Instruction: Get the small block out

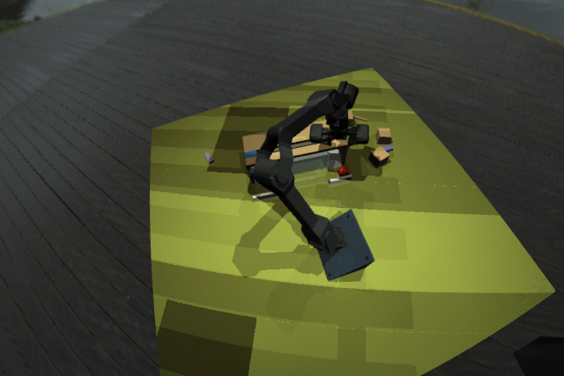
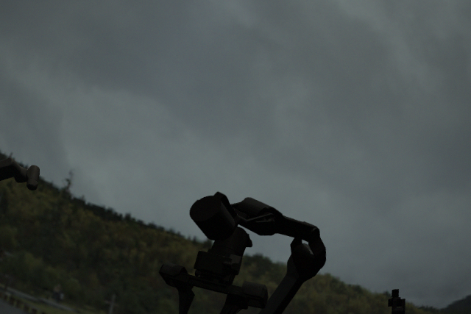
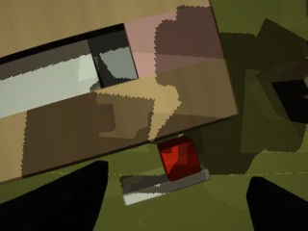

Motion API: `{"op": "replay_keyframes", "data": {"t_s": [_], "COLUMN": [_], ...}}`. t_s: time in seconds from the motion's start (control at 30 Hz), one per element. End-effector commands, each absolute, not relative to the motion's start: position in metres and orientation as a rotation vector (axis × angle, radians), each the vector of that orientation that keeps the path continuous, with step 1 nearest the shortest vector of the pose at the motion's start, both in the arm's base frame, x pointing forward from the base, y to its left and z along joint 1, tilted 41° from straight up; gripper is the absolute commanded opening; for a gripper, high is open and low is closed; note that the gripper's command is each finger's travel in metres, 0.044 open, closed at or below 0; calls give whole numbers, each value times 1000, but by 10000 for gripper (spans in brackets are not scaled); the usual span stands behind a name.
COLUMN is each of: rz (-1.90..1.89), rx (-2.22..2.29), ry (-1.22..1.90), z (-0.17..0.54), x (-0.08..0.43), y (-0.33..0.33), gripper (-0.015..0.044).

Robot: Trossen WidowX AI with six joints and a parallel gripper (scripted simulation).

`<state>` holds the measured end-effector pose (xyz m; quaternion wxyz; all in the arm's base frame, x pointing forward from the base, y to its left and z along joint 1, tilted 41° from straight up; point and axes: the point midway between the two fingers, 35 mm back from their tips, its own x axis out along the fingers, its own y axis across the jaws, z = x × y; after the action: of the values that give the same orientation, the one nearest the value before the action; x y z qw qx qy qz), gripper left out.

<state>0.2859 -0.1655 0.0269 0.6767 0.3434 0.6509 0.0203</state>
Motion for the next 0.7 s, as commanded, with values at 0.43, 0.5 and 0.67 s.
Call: {"op": "replay_keyframes", "data": {"t_s": [0.43, 0.5, 0.67], "rz": [-1125, -1211, -1435], "rx": [2245, 2344, 2572], "ry": [1244, 1203, 1087], "z": [16, 15, 14], "x": [266, 265, 262], "y": [-179, -180, -183], "gripper": [285, 285, 285]}}
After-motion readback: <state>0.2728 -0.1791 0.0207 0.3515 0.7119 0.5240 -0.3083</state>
